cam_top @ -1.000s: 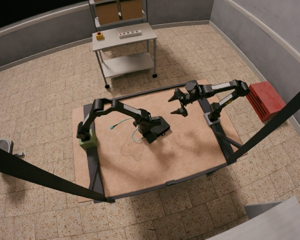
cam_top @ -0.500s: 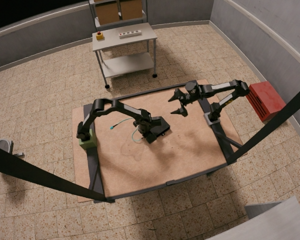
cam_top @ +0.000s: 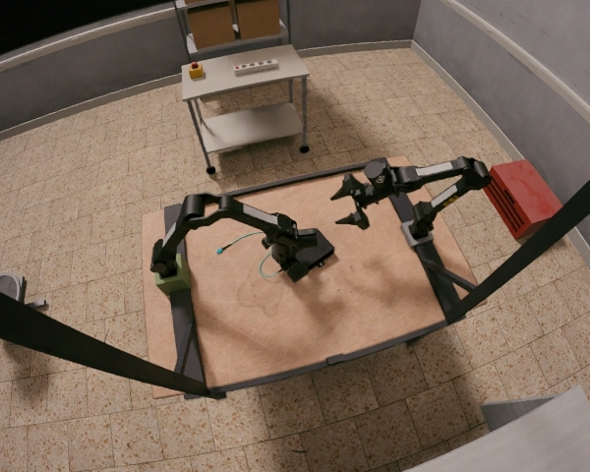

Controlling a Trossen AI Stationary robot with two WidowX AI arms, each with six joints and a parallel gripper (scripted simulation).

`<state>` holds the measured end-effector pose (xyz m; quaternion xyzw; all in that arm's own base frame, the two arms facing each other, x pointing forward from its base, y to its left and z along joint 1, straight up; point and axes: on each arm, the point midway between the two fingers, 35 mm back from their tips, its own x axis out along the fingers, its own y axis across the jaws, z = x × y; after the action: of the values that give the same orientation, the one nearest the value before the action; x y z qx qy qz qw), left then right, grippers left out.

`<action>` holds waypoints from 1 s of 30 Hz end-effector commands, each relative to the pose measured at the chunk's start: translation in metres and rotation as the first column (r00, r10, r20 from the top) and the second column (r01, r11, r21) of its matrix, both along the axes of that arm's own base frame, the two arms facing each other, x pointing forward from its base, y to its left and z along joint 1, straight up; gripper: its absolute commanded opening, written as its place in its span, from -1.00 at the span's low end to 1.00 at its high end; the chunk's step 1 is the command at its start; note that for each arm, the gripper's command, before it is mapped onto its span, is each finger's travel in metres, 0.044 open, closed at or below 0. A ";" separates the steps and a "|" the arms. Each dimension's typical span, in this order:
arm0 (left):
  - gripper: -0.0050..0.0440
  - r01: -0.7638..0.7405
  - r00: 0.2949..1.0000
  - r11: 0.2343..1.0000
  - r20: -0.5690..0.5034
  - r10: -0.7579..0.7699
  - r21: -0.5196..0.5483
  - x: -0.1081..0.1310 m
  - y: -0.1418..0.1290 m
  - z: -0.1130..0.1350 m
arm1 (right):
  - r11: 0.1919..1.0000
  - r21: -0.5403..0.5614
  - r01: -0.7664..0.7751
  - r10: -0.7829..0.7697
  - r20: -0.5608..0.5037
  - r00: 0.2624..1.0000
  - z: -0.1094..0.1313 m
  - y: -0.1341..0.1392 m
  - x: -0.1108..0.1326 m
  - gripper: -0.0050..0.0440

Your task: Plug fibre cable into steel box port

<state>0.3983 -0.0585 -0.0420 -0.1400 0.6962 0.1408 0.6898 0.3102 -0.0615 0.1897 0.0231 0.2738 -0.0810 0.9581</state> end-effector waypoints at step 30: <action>-1.00 0.005 1.000 1.000 0.021 -0.005 0.002 0.012 0.004 0.003 | 1.000 -0.004 -0.003 0.004 0.019 1.000 0.008 0.001 0.001 1.00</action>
<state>0.4047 -0.0565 -0.0416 -0.1405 0.6936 0.1391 0.6927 0.3102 -0.0615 0.1897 0.0231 0.2738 -0.0810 0.9581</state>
